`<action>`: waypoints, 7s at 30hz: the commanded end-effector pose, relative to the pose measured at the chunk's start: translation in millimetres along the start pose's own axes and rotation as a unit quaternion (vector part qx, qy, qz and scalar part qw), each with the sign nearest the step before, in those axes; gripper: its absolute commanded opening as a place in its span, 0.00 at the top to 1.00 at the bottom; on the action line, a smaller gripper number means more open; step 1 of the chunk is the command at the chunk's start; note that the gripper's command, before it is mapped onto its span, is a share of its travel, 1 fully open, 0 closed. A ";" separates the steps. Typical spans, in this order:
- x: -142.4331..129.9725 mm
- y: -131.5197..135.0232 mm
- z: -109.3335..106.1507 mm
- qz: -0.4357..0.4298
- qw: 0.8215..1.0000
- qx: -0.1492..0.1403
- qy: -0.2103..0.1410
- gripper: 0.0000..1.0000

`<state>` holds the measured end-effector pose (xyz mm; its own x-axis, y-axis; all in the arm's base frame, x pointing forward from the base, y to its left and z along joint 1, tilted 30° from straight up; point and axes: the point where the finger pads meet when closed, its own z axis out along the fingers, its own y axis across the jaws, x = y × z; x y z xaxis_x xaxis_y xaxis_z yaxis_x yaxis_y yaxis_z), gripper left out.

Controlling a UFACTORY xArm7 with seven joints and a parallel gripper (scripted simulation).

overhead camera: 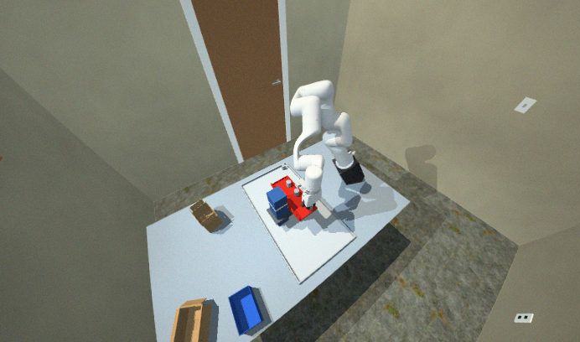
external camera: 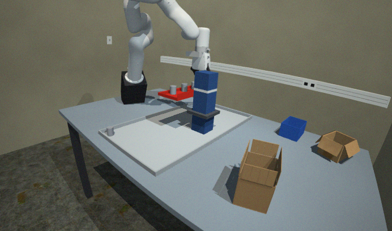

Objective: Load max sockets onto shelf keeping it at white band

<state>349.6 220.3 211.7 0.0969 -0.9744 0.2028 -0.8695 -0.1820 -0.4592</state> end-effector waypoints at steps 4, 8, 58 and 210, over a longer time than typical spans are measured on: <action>-0.8 -1.2 0.1 0.000 1.000 0.002 -0.001 1.00; -0.8 -1.2 0.1 0.000 1.000 0.002 -0.001 1.00; -0.7 -1.0 10.1 0.000 1.000 0.002 -0.001 1.00; -0.5 -0.7 -66.7 0.000 1.000 0.002 -0.001 0.48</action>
<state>317.8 228.5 267.9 0.0969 -0.9744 0.2030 -0.8696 -0.1821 -0.4590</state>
